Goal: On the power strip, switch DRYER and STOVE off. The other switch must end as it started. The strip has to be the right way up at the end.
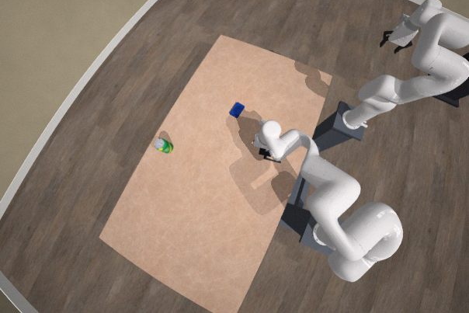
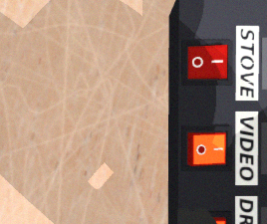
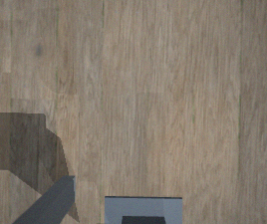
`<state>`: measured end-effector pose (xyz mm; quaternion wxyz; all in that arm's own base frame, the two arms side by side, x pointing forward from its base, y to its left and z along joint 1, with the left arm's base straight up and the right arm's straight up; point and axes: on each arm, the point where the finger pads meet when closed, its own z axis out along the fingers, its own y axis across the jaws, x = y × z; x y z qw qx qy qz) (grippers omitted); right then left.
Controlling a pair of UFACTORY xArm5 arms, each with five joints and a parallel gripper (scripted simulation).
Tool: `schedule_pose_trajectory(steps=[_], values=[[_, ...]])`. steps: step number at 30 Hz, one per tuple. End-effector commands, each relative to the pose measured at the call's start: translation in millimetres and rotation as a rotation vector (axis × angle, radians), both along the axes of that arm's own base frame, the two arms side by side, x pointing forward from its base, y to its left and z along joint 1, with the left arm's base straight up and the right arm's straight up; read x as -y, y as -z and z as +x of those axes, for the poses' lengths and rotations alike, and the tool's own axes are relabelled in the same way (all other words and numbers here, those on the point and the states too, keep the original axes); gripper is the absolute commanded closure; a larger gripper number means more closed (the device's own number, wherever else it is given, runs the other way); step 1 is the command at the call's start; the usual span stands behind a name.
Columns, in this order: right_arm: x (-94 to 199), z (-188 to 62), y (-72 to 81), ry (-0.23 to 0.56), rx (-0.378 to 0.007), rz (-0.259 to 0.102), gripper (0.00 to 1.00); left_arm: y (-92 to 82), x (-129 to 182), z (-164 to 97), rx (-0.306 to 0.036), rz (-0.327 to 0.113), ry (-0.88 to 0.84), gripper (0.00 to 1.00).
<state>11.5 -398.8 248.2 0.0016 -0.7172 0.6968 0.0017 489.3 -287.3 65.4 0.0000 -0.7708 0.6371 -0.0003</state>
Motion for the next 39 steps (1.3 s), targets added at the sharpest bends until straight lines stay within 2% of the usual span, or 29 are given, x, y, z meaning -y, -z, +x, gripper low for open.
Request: schedule_pose_trajectory(steps=[1, 30, 39], values=[[1, 0, -1.8, 0.0, 0.0, -0.005, 0.0, -1.8, 1, 1, 0.004, -0.002, 0.0, 1.0], [1, 0, -1.8, 0.0, 0.0, -0.005, 0.0, -1.7, 1, 1, 0.004, -0.002, 0.0, 1.0], [1, 0, -1.8, 0.0, 0.0, -0.005, 0.0, -11.9, 1, 1, 0.004, -0.002, 0.0, 1.0]])
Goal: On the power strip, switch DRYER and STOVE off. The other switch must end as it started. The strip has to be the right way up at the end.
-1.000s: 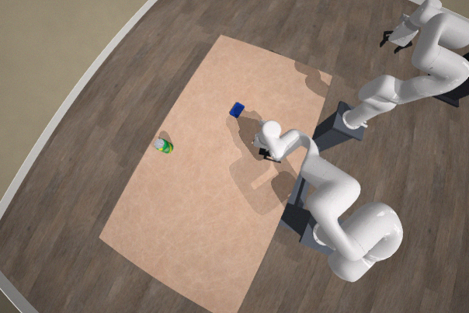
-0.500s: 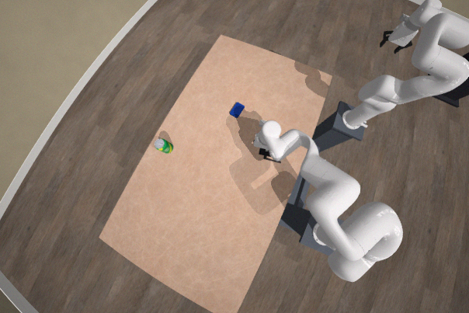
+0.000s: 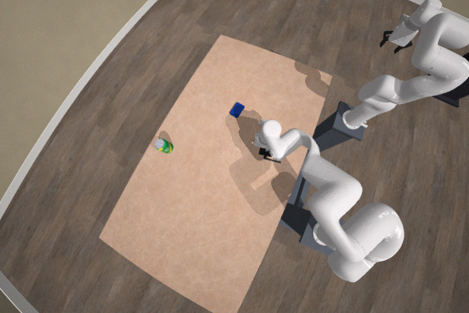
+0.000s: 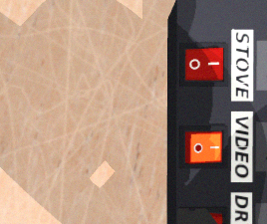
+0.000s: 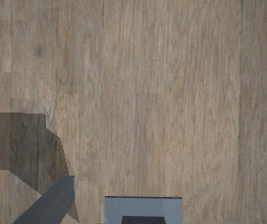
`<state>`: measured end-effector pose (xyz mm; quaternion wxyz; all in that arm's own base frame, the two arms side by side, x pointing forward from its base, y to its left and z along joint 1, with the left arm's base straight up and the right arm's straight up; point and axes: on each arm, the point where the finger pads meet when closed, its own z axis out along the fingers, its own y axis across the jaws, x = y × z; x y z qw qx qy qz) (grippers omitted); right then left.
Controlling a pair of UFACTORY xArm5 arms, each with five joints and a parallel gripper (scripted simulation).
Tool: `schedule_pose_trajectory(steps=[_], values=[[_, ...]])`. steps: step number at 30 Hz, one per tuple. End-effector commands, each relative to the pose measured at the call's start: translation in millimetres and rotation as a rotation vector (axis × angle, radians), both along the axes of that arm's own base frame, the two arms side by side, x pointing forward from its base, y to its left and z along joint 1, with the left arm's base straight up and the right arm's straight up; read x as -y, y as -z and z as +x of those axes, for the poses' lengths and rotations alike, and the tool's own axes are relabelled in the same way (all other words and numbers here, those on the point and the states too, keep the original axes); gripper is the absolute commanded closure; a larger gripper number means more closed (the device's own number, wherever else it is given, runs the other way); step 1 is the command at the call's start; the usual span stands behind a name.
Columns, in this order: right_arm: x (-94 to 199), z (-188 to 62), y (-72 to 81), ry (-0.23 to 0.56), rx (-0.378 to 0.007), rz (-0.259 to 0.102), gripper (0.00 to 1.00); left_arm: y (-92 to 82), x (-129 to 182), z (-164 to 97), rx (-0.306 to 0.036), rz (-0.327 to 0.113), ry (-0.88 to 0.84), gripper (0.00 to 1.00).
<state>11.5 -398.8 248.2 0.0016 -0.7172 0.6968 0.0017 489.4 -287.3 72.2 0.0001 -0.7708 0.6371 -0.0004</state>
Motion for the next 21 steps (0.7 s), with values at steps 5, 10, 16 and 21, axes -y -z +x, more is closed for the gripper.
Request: schedule_pose_trajectory(steps=[5, 10, 16, 21], values=[[1, 0, -1.8, 0.0, 0.0, -0.005, 0.0, -19.3, 1, 1, 0.004, -0.002, 0.0, 1.0], [1, 0, -1.8, 0.0, 0.0, -0.005, 0.0, -29.6, 1, 1, 0.004, -0.002, 0.0, 1.0], [1, 0, -1.8, 0.0, 0.0, -0.005, 0.0, -31.9, 1, 1, 0.004, -0.002, 0.0, 1.0], [1, 0, -1.8, 0.0, 0.0, -0.005, 0.0, -32.0, 1, 1, 0.004, -0.002, 0.0, 1.0]])
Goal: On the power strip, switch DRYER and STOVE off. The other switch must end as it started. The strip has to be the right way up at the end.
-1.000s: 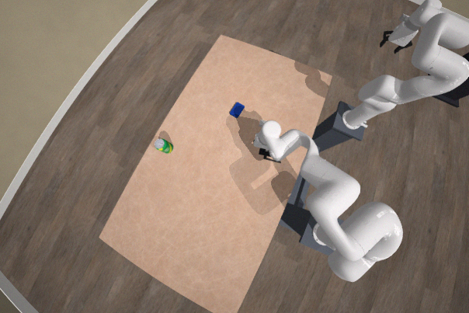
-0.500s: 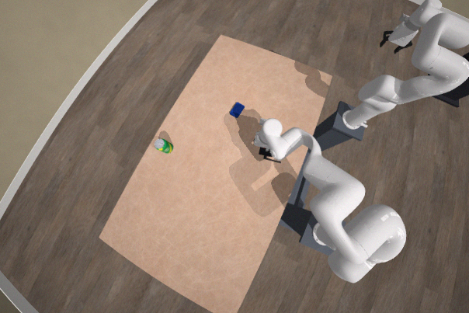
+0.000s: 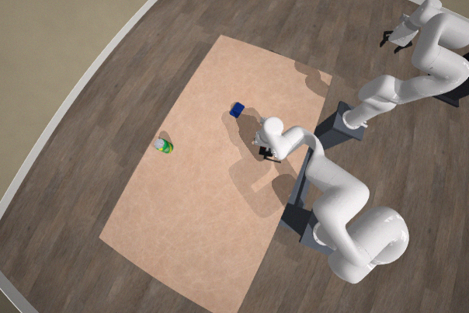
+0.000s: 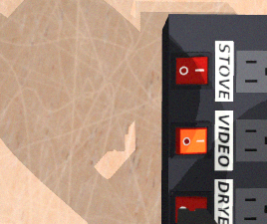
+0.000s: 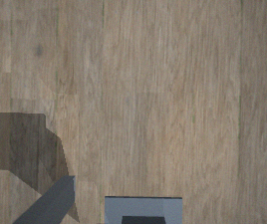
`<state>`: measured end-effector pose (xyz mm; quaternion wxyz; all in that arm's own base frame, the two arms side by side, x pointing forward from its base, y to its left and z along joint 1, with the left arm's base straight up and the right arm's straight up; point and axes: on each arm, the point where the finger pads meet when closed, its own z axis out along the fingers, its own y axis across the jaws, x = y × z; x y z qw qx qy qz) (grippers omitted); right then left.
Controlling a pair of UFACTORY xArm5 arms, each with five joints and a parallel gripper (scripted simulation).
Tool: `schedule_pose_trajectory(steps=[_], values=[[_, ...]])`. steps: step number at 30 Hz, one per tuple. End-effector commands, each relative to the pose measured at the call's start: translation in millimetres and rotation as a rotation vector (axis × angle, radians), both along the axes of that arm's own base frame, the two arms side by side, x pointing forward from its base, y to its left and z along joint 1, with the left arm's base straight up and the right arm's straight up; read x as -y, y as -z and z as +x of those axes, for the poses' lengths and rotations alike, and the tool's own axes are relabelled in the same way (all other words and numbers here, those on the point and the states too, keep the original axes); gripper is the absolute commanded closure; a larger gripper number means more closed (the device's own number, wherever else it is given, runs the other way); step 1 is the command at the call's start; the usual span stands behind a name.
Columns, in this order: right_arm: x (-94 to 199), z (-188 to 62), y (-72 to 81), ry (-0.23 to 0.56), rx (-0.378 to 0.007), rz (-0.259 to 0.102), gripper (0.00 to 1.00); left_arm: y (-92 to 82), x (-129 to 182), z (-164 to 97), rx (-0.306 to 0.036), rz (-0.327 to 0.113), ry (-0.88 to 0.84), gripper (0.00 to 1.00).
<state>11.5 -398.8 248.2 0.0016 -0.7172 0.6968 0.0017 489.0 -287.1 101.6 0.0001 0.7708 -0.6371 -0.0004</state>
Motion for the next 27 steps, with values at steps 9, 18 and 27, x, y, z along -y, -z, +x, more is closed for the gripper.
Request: schedule_pose_trajectory(steps=[9, 18, 27], values=[[1, 0, -1.8, 0.0, 0.0, -0.005, 0.0, -2.6, 1, 1, 0.005, -0.003, 0.0, 1.0], [1, 0, -1.8, 0.0, 0.0, -0.005, 0.0, -6.3, 1, 1, 0.005, -0.003, 0.0, 0.0], [1, 0, -1.8, 0.0, 0.0, -0.005, 0.0, -46.8, 1, 1, 0.005, -0.003, 0.0, 0.0]])
